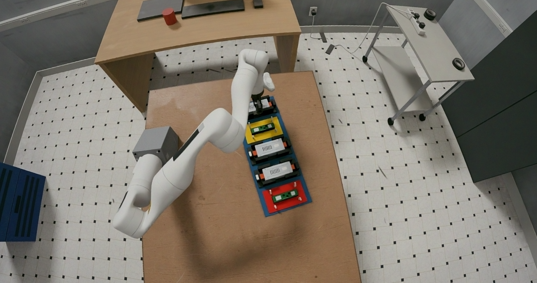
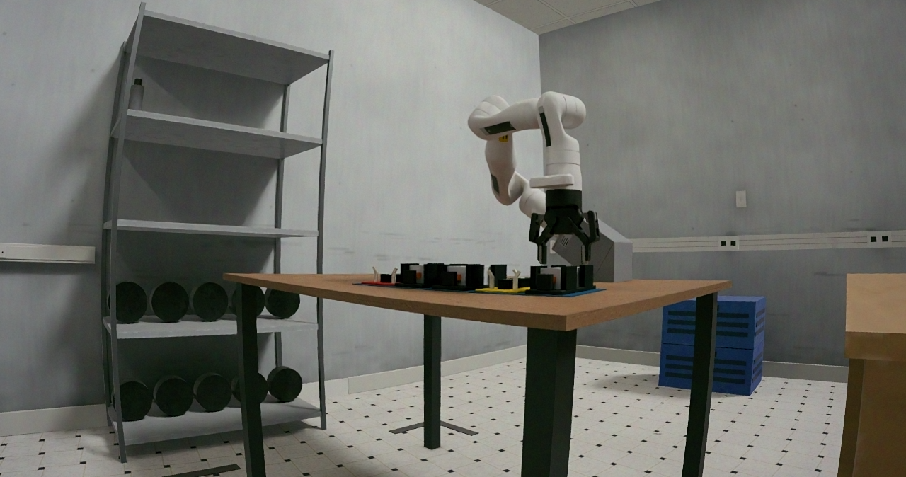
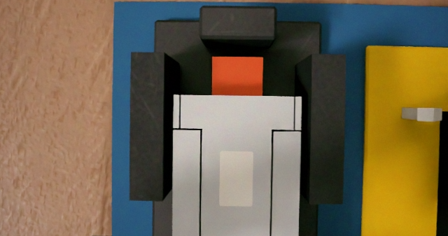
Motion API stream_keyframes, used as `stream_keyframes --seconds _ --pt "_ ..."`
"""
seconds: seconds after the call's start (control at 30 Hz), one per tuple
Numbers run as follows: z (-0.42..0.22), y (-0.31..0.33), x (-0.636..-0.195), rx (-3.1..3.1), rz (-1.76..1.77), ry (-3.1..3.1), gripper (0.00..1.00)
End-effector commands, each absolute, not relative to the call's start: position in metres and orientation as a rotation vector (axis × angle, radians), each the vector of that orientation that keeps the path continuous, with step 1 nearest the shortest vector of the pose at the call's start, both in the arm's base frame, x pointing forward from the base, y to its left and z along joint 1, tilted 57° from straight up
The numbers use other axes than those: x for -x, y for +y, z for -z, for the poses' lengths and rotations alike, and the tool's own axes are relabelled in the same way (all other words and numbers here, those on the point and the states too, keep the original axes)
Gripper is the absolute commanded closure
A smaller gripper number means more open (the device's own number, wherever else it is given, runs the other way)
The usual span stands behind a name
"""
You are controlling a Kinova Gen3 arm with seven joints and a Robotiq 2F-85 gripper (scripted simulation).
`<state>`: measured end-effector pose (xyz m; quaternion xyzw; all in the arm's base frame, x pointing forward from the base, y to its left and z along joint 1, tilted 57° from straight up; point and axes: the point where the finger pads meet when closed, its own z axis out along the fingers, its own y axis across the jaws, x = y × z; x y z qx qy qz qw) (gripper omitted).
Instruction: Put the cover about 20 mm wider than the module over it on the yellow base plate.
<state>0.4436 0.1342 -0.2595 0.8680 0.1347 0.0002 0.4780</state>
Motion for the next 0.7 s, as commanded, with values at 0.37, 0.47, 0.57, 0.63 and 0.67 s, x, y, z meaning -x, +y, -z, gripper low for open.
stream_keyframes --seconds 0.37,0.47,0.57,0.63,0.67 --pt "0.263 0.129 -0.445 -2.121 -0.003 0.33 0.0" --pt "0.264 0.127 -0.445 -2.121 -0.003 0.33 0.0" --pt "0.266 0.125 -0.446 -2.121 -0.003 0.33 0.0" --pt "0.267 0.123 -0.446 -2.121 -0.003 0.33 0.0" --pt "0.268 0.122 -0.446 -2.121 -0.003 0.33 0.0"
